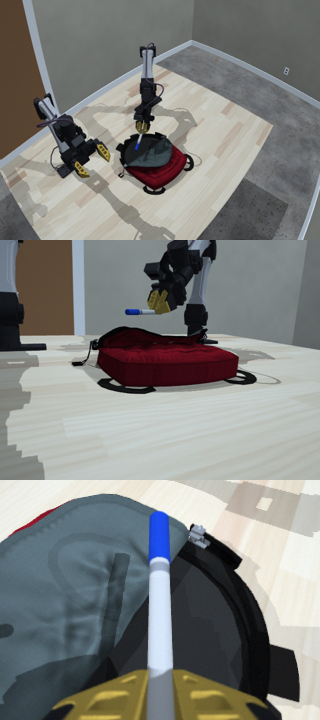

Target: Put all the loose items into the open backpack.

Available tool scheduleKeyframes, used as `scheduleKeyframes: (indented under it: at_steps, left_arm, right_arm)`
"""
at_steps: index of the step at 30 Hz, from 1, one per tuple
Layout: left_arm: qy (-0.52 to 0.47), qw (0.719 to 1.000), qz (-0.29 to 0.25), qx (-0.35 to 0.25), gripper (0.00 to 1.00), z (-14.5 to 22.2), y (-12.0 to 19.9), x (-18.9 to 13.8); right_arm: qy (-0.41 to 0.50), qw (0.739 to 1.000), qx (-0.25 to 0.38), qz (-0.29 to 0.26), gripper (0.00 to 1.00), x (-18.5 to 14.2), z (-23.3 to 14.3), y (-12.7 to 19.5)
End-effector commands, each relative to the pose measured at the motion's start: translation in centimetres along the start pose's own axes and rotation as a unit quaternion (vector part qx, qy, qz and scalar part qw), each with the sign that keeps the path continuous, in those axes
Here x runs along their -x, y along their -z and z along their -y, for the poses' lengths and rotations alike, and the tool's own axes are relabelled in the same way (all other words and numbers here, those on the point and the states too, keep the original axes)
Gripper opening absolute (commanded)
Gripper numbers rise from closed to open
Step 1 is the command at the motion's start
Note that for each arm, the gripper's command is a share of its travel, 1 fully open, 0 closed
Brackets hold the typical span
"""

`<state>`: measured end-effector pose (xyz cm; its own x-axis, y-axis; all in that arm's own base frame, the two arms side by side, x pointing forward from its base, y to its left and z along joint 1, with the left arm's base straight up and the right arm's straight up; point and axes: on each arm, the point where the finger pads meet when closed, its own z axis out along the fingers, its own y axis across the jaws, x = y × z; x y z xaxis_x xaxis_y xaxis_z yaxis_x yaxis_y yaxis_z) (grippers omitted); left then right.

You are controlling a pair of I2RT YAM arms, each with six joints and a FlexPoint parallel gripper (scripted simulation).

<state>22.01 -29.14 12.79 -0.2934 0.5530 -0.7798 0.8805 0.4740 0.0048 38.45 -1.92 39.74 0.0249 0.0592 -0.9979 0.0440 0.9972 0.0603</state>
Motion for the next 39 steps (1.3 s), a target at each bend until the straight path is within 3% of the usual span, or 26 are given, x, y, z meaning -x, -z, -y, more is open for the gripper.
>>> scheduleKeyframes:
  at_steps: [1, 6, 14, 17, 18, 27, 29, 39]
  left_arm:
    - [-0.059, 0.995, 0.013, -0.079, 0.06, 1.5, -0.8, 2.0]
    - [-0.104, 0.985, 0.013, -0.136, 0.06, 3.4, -1.8, 2.7]
    - [-0.103, 0.985, 0.006, -0.139, 0.06, 3.8, -3.1, 0.1]
    - [-0.108, 0.985, 0.021, -0.135, 0.06, 3.6, -3.1, 1.5]
    - [-0.103, 0.985, 0.006, -0.139, 0.06, 3.8, -3.4, -0.3]
    - [-0.101, 0.985, 0.005, -0.137, 0.06, 3.7, -4.9, -2.2]
    - [-0.108, 0.985, 0.024, -0.132, 0.06, 3.3, -5.0, -0.4]
    - [-0.104, 0.986, 0.021, -0.131, 0.06, 2.6, -4.7, 0.0]
  right_arm:
    - [0.002, 1.000, 0.002, 0.007, 0.90, 0.7, 0.0, 0.0]
    - [0.002, 1.000, 0.002, 0.007, 0.90, 0.7, 0.0, 0.0]
    - [0.002, 1.000, 0.002, 0.007, 0.90, 0.7, 0.0, 0.0]
    - [0.002, 1.000, 0.003, 0.008, 0.90, 0.7, 0.0, 0.0]
    - [0.002, 1.000, 0.003, 0.008, 0.90, 0.7, 0.0, 0.0]
    - [0.002, 1.000, 0.003, 0.008, 0.90, 0.7, 0.0, 0.0]
    - [0.002, 1.000, 0.003, 0.008, 0.90, 0.7, 0.0, 0.0]
    - [0.002, 1.000, 0.003, 0.009, 0.90, 0.8, 0.0, 0.0]
